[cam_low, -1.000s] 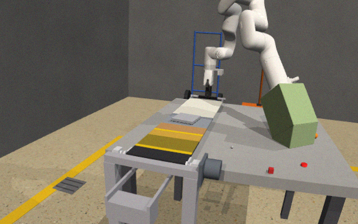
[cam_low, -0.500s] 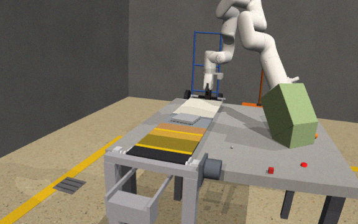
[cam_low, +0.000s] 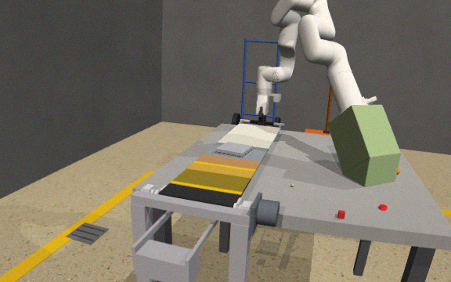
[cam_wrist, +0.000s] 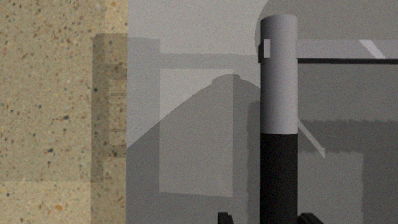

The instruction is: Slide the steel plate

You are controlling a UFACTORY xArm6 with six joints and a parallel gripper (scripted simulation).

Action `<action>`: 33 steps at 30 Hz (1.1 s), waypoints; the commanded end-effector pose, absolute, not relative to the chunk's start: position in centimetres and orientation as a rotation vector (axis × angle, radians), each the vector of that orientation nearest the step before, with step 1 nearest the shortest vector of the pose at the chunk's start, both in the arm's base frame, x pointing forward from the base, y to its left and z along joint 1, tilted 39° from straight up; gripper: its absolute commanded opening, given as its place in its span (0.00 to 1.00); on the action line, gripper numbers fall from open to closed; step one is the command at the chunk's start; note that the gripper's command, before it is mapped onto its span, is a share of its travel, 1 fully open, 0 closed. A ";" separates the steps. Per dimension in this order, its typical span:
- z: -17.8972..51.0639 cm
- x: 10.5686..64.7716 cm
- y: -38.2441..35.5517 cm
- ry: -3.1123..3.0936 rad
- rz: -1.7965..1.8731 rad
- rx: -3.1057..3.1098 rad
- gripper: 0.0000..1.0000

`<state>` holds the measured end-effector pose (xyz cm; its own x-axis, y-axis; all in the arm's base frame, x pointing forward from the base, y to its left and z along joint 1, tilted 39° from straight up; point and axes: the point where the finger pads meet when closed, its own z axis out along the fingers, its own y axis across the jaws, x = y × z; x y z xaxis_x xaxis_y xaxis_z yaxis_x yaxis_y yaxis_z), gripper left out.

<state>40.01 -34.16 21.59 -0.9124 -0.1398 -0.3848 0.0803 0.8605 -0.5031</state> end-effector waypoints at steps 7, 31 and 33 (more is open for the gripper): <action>21.7 40.1 -34.2 2.617 -0.736 -0.044 0.41; 21.7 40.1 -34.2 2.617 -0.736 -0.044 0.00; 21.7 40.1 -34.2 2.617 -0.736 -0.044 0.00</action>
<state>40.03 -34.17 21.56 -0.9124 -0.1398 -0.3847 0.0803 0.8604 -0.5033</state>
